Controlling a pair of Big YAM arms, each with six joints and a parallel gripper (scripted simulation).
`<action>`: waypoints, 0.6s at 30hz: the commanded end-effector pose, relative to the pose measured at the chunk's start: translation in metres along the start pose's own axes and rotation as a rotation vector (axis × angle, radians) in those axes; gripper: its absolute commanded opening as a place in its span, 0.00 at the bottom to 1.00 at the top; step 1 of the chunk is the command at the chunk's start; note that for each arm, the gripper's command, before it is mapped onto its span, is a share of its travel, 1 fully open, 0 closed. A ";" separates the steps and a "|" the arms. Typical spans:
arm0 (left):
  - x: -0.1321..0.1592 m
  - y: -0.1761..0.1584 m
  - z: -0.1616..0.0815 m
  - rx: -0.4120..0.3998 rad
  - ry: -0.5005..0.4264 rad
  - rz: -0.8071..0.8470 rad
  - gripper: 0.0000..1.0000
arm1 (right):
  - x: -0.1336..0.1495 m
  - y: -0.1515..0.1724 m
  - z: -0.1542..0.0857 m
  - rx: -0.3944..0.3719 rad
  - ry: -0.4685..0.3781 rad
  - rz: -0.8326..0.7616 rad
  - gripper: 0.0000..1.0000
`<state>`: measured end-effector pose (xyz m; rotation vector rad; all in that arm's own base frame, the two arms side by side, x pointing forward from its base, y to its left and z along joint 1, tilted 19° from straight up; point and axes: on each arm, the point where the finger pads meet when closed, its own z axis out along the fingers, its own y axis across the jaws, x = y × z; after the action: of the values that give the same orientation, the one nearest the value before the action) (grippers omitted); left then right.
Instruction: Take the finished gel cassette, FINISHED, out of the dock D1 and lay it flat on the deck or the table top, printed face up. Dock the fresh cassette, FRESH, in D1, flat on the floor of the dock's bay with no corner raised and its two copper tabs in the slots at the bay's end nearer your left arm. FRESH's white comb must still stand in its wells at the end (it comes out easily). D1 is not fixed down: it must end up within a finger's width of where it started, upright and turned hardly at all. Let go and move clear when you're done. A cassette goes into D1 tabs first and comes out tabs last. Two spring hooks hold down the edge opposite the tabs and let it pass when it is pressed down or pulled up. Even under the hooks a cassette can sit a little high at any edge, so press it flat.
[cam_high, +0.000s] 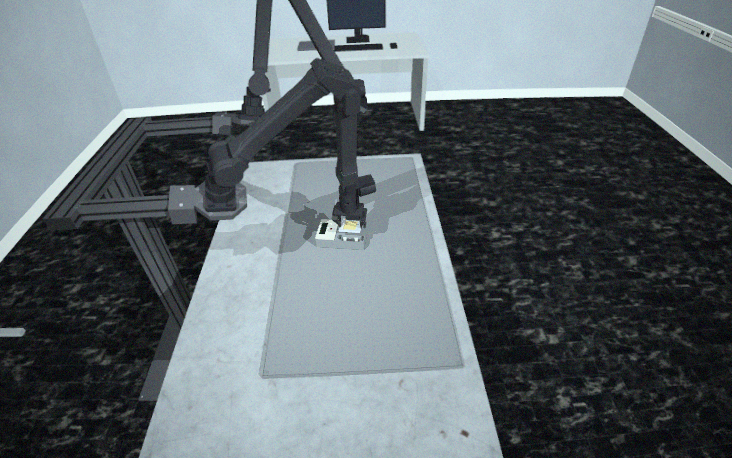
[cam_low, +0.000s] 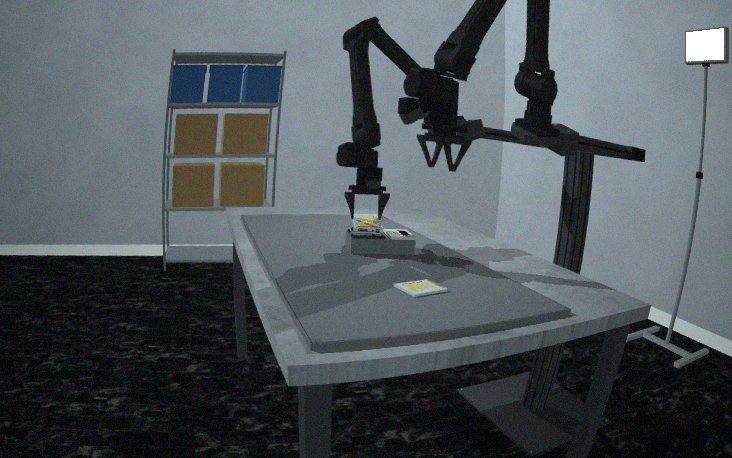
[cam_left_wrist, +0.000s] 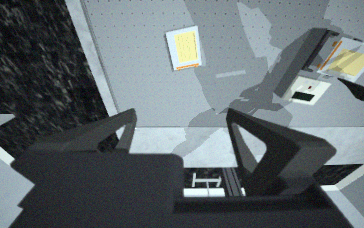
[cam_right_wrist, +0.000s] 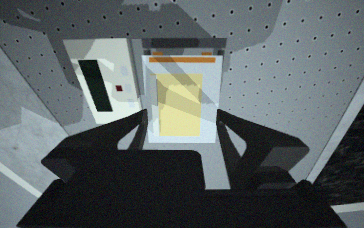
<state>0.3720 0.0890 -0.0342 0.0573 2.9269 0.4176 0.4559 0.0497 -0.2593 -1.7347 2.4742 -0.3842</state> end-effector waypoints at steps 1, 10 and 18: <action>-0.002 -0.003 -0.008 -0.002 -0.011 0.003 1.00 | 0.001 -0.004 0.006 0.005 -0.002 0.003 0.00; -0.002 -0.003 -0.008 -0.002 -0.011 0.003 1.00 | 0.006 -0.006 0.013 0.007 -0.004 0.000 0.00; -0.002 -0.003 -0.008 -0.002 -0.011 0.003 1.00 | 0.006 -0.006 0.013 0.007 -0.004 0.000 0.00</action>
<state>0.3720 0.0890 -0.0342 0.0573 2.9269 0.4176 0.4581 0.0425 -0.2652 -1.7299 2.4751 -0.3870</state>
